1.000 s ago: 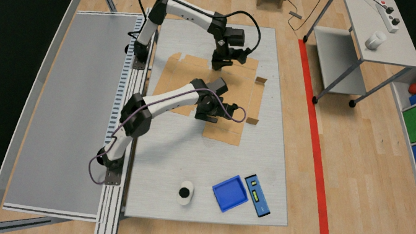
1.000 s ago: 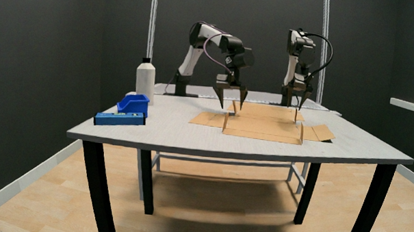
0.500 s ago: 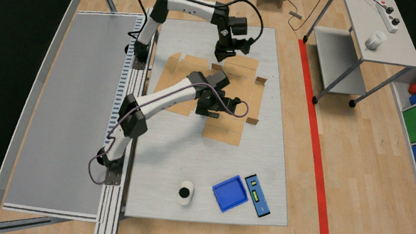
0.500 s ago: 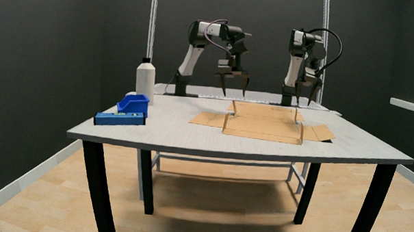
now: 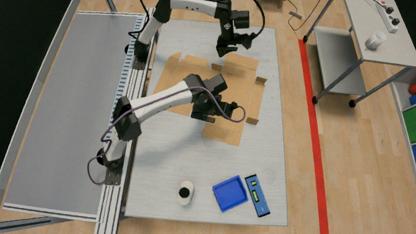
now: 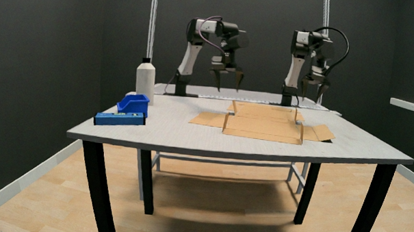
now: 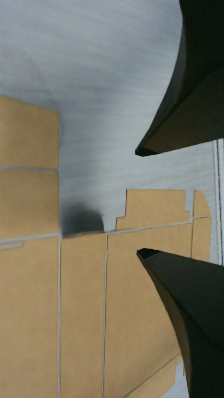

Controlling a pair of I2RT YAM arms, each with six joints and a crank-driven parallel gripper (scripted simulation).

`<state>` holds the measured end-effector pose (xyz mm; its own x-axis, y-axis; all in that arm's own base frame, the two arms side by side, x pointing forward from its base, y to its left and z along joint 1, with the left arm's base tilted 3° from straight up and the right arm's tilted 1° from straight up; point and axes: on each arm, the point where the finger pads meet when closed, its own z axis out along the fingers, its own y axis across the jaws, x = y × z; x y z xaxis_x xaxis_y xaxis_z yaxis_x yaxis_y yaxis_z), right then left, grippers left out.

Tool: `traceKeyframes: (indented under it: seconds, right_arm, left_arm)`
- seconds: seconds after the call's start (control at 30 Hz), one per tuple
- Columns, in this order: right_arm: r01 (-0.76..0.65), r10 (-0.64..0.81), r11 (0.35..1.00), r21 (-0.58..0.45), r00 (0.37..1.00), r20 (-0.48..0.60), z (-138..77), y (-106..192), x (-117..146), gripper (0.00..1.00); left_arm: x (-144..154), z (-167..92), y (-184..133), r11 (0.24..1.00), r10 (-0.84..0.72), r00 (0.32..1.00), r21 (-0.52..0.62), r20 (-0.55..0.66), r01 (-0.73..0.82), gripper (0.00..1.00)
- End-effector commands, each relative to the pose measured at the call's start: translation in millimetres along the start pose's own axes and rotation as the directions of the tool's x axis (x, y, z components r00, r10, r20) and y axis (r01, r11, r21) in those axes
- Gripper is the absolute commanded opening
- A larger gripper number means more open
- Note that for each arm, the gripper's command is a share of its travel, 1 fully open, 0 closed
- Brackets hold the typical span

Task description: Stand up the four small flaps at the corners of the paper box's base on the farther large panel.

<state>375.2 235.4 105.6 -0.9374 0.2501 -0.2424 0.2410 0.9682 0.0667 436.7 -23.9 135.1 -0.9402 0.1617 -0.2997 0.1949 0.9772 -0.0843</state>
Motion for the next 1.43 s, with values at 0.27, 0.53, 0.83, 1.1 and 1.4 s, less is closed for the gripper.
traceKeyframes:
  seconds: [0.27, 0.53, 0.83, 1.1, 1.4]
  right_arm:
    - [0.016, -0.016, 1.000, -0.016, 1.000, -0.002, -11, -20, -5, 0.81]
    - [0.013, -0.012, 1.000, -0.024, 1.000, 0.008, -11, -17, -7, 0.81]
    - [0.010, -0.010, 1.000, -0.020, 1.000, 0.005, -8, -17, -5, 0.81]
    - [0.008, -0.008, 1.000, -0.017, 1.000, 0.003, -6, -17, -5, 0.81]
    - [0.008, -0.008, 1.000, -0.016, 1.000, 0.002, -6, -17, -4, 0.81]
  left_arm:
    - [-8, -40, 11, 1.000, 0.021, 0.999, 0.003, 0.049, -0.021, 0.75]
    - [-4, -38, 12, 1.000, 0.001, 0.999, -0.003, 0.035, -0.001, 0.81]
    - [-5, -37, 9, 1.000, 0.010, 0.999, -0.002, 0.035, -0.010, 0.81]
    - [-4, -37, 9, 1.000, 0.012, 0.999, -0.001, 0.034, -0.012, 0.81]
    - [-4, -37, 8, 1.000, 0.012, 0.999, -0.001, 0.034, -0.012, 0.81]
